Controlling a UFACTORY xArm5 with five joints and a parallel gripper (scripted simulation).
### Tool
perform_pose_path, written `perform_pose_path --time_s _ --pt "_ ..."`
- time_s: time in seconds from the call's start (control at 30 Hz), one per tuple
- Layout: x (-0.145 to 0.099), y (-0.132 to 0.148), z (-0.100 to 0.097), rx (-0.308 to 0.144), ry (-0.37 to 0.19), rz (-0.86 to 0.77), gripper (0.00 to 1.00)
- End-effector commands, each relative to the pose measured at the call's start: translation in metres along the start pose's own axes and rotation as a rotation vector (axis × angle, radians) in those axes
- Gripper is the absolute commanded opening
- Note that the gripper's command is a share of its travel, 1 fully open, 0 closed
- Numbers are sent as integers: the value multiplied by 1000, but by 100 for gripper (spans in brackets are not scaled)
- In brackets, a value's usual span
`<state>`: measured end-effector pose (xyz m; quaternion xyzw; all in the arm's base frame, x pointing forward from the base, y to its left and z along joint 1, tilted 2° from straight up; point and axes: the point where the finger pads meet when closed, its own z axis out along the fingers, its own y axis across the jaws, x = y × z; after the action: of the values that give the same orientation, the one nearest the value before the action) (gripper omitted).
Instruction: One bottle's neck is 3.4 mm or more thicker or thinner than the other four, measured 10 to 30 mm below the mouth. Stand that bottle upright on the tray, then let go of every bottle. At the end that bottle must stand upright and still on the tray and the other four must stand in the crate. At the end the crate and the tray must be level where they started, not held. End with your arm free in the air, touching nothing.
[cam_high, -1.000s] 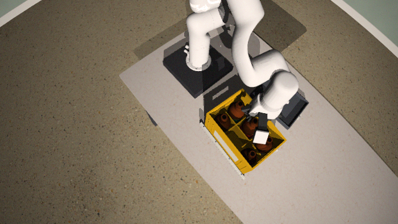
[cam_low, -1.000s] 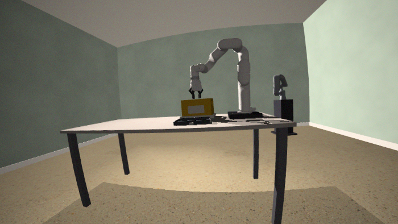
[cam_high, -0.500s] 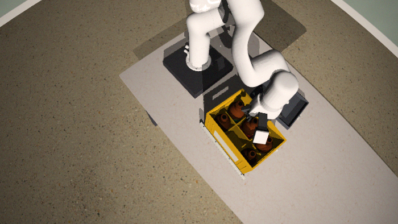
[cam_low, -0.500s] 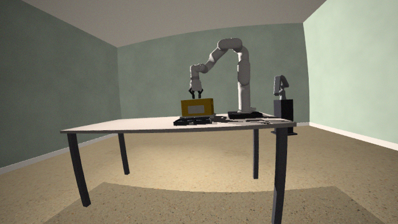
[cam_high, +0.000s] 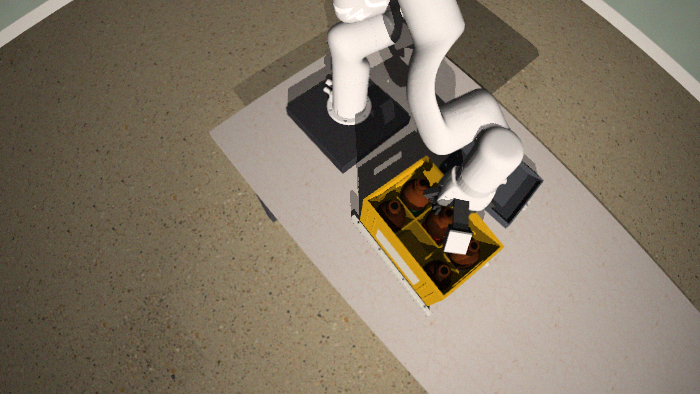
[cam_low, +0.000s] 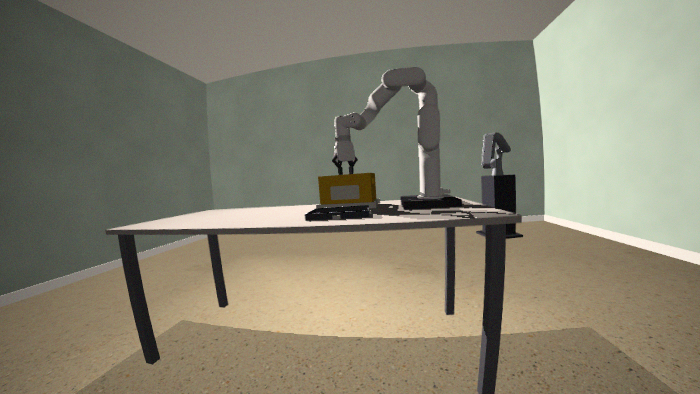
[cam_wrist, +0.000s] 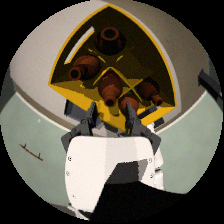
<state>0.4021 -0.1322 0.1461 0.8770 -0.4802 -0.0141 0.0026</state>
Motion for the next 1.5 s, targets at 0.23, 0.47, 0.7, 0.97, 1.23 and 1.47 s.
perform_pose_path --time_s 0.23,0.47,0.7,0.97,1.23,1.47 --pt "1 -1 11 2 3 0 65" --pt "1 -1 17 2 3 0 65" --pt "1 -1 25 2 3 0 65" --pt "1 -1 30 2 3 0 65" --pt "1 -1 33 2 3 0 65" --pt "1 -1 34 2 3 0 65"
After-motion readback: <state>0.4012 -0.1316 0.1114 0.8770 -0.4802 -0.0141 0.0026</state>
